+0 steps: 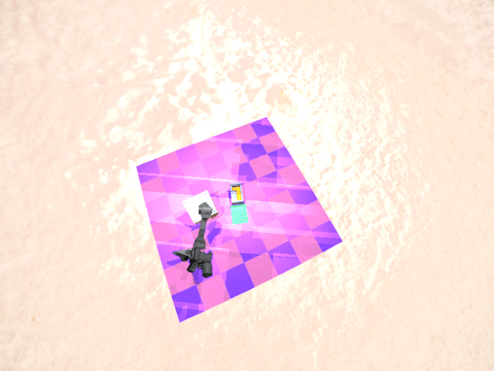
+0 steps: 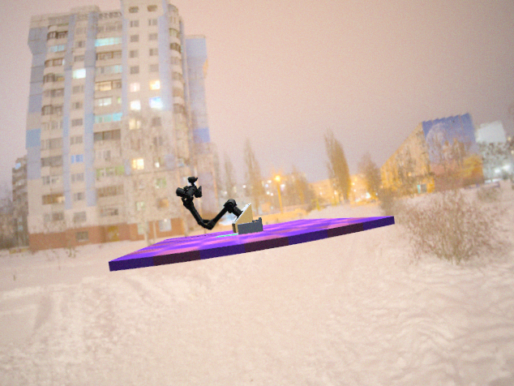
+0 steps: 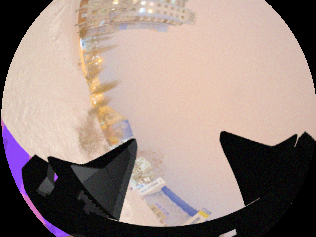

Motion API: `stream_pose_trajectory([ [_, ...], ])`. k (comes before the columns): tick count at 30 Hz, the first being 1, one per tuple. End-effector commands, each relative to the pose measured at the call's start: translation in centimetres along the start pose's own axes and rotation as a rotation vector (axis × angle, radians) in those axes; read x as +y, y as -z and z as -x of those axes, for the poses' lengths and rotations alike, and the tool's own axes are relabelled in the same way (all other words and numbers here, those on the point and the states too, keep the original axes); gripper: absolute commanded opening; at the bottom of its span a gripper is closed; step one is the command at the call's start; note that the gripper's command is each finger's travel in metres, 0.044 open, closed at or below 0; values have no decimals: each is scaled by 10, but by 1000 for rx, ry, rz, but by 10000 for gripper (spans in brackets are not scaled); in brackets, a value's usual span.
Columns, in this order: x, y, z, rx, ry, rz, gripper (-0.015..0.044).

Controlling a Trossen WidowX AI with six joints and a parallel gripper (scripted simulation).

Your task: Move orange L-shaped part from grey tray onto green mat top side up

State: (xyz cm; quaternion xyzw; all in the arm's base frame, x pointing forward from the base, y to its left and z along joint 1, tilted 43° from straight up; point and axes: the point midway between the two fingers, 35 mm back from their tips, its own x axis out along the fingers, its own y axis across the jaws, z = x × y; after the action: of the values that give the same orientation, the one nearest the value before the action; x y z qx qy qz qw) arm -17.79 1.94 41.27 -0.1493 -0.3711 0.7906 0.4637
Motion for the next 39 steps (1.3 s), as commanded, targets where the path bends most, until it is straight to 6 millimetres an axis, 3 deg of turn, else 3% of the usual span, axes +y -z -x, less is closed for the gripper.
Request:
stream_pose_trajectory([
  [1,-3,2,-1,6,6,-13,374],
  [4,-31,19,-9,63,61,-134,295],
  [9,-97,75,-19,218,227,-386,180],
  [16,-161,170,-19,442,430,-778,180],
  [20,-180,220,-11,565,526,-856,180],
  [23,-193,266,0,677,637,-1031,180],
  [31,-199,388,51,1003,976,-1438,180],
  [39,-158,491,123,1412,1391,-1740,180],
])
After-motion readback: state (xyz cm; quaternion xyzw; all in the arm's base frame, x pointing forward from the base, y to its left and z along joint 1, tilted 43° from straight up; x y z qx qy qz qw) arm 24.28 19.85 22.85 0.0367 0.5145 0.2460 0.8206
